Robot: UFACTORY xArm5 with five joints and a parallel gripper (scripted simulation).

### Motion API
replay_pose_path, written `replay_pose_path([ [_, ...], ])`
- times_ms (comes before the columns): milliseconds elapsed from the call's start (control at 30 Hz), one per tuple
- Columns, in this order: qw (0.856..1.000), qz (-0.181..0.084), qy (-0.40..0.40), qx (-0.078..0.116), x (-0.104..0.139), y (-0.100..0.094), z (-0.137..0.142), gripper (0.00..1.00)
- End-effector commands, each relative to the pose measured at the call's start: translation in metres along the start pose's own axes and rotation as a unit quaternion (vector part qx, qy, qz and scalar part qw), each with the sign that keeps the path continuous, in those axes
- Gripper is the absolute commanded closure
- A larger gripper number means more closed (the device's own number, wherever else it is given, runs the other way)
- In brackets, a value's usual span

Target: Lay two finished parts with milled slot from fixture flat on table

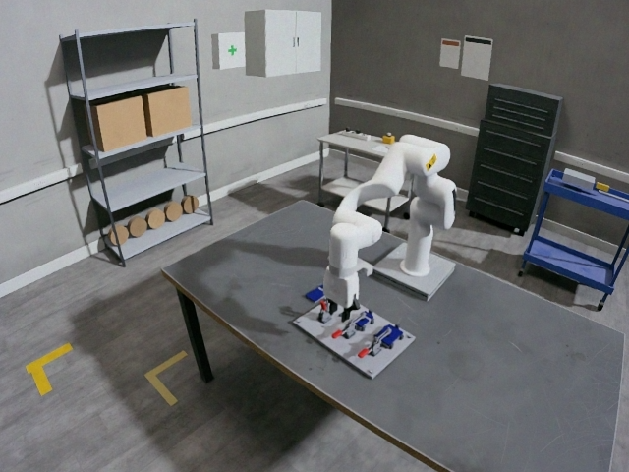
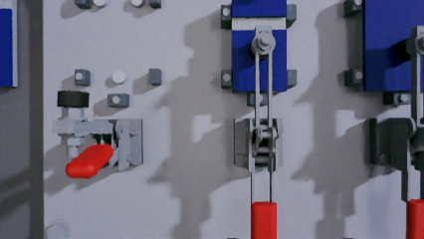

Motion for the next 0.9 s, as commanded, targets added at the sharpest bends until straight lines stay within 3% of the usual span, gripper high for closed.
replay_pose_path([
  [0, 1.0, -0.001, 0.0, 0.0, 0.004, -0.001, 0.0, 0.52],
  [233, 1.0, -0.001, 0.0, 0.0, 0.004, 0.001, 0.0, 0.52],
  [567, 1.0, -0.001, 0.0, 0.0, 0.004, 0.018, 0.0, 0.52],
  [867, 1.0, -0.001, 0.0, 0.0, 0.004, 0.049, 0.0, 0.52],
])
Point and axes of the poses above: the point where the finger pads meet when closed, its own y axis out along the fingers, its own z axis across the jaws, x = y × z, the point moved 1 cm from there along -y, back along the fingers
